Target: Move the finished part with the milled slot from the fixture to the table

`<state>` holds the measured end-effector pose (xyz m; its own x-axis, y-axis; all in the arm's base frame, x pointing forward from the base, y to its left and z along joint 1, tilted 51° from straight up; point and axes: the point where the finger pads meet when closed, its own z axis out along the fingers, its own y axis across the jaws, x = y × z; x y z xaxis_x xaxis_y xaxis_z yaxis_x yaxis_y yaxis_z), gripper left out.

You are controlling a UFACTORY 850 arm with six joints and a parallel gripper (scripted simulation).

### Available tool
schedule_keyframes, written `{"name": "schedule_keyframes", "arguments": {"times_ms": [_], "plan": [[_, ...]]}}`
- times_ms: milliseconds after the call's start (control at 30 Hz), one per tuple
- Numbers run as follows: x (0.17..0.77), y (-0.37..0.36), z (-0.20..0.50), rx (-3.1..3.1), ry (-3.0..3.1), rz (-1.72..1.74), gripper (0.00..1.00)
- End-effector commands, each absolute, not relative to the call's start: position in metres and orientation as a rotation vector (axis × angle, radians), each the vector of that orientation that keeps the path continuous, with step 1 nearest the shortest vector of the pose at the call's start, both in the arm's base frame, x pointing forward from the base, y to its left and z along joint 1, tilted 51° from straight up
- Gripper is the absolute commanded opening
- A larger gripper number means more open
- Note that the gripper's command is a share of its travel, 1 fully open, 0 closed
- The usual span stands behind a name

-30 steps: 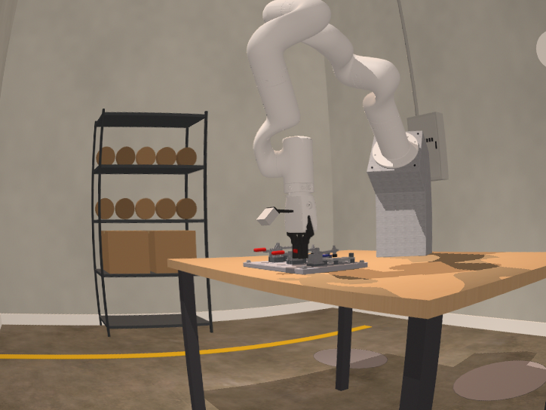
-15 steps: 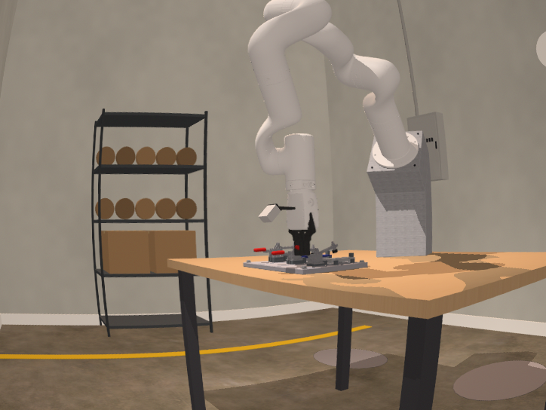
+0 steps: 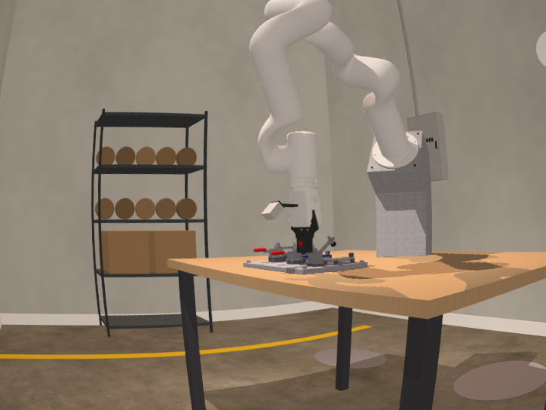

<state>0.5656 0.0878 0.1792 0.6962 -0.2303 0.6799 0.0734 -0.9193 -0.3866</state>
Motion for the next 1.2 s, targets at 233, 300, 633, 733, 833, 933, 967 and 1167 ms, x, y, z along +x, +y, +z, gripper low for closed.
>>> {"name": "schedule_keyframes", "arguments": {"times_ms": [233,300,633,733,833,933,967,1167], "plan": [[0.556,0.089,0.176,-2.521,0.122,-1.085,0.0],[0.554,0.089,0.175,-2.521,0.122,-1.085,0.0],[0.549,0.09,0.171,-2.521,0.122,-1.085,0.0],[0.547,0.09,0.17,-2.521,0.122,-1.085,0.0],[0.546,0.091,0.169,-2.521,0.122,-1.085,0.0],[0.545,0.091,0.168,-2.521,0.122,-1.085,0.0],[0.545,0.091,0.168,-2.521,0.122,-1.085,0.0],[0.543,0.091,0.167,-2.521,0.122,-1.085,0.0]]}}
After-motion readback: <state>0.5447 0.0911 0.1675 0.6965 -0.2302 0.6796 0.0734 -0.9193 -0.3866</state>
